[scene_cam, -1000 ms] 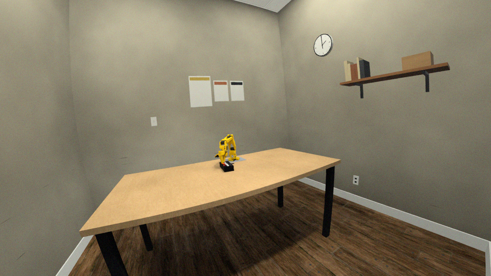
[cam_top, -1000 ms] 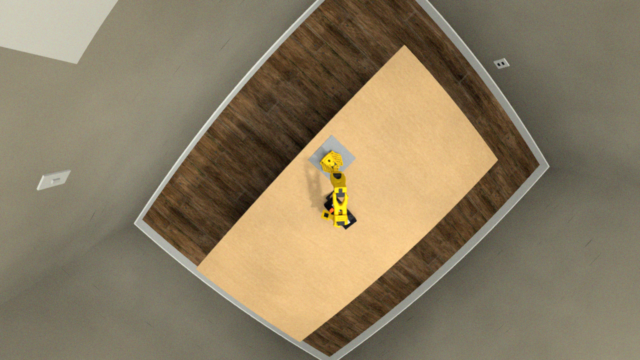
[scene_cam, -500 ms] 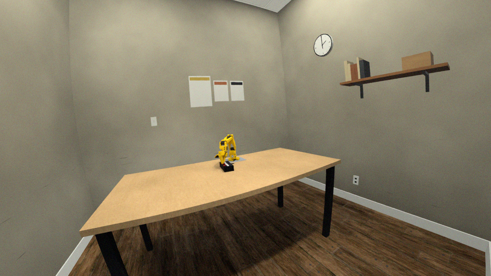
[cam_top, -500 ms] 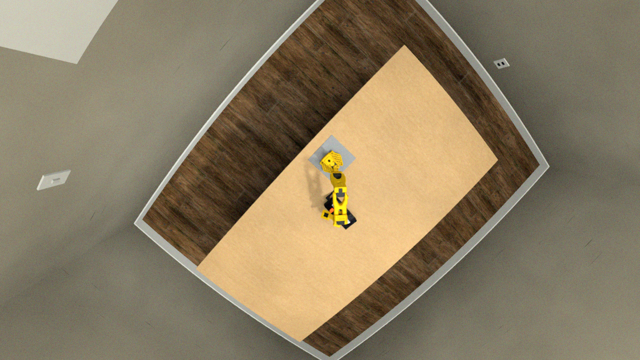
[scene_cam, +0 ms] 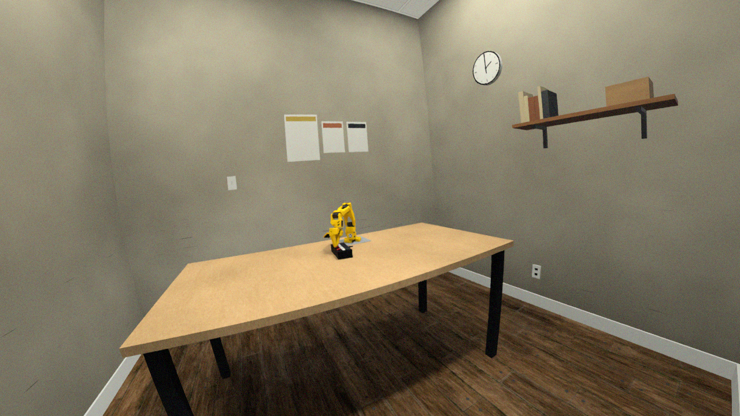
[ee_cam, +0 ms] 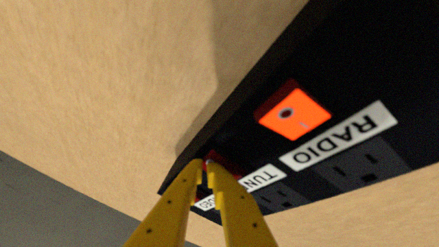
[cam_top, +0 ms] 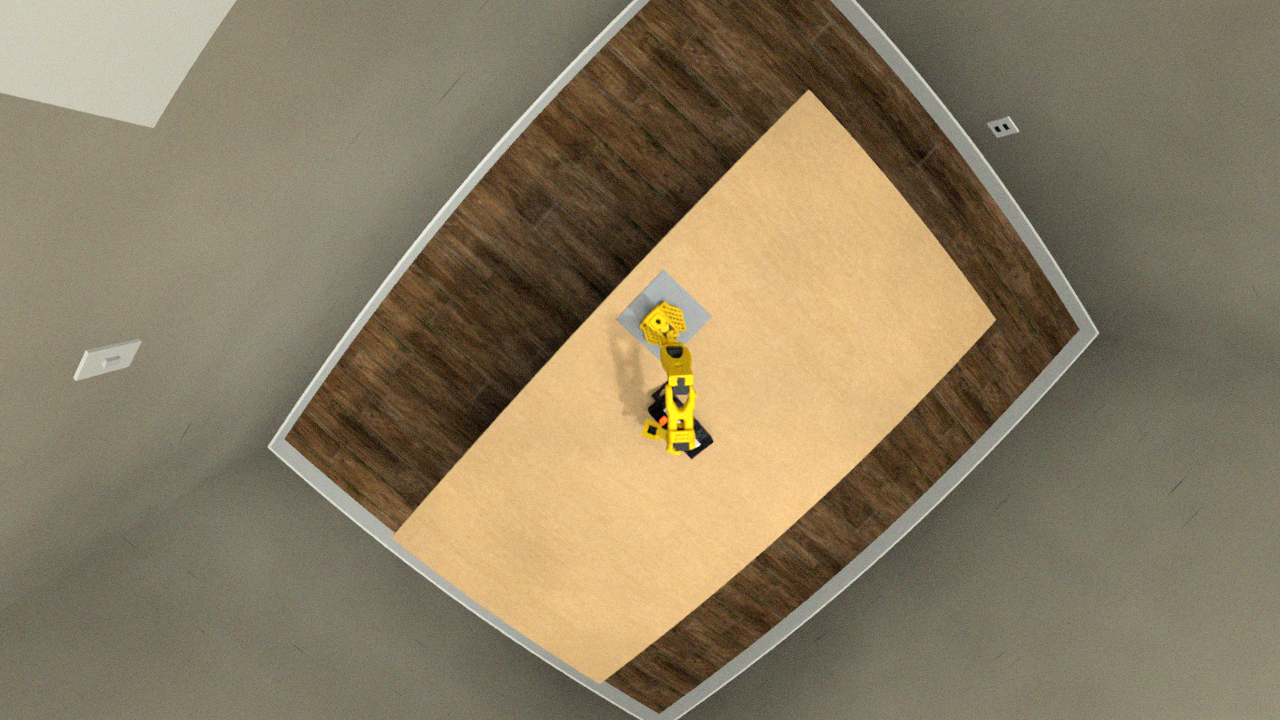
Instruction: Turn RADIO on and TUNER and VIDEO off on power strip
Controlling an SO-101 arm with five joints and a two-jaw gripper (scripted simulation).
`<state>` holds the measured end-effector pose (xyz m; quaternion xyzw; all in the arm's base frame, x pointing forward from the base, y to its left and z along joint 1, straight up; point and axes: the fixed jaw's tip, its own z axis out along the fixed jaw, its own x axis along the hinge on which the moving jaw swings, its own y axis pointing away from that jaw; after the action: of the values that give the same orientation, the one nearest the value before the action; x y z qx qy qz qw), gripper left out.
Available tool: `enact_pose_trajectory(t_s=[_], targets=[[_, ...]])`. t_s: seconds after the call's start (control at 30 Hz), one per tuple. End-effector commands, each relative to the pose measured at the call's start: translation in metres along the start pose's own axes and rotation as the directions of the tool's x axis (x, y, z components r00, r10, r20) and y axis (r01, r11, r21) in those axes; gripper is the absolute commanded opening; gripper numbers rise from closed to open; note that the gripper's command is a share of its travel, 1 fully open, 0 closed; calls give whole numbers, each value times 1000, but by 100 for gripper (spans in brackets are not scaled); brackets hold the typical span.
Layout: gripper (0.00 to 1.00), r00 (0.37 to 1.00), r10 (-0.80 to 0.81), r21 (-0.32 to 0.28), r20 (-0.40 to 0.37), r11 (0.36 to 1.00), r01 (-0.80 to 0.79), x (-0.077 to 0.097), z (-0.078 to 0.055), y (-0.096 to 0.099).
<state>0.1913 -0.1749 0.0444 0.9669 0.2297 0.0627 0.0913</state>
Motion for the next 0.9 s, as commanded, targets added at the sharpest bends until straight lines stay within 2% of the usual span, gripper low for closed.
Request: enact_pose_trajectory(t_s=[0.0, 0.43, 0.87], targets=[[0, 1000, -8, 48, 17, 999, 8, -1, 1, -5], [0, 1000, -11, 49, 16, 999, 10, 2, -14, 0], [0, 1000, -11, 49, 16, 999, 10, 2, -15, 0]])
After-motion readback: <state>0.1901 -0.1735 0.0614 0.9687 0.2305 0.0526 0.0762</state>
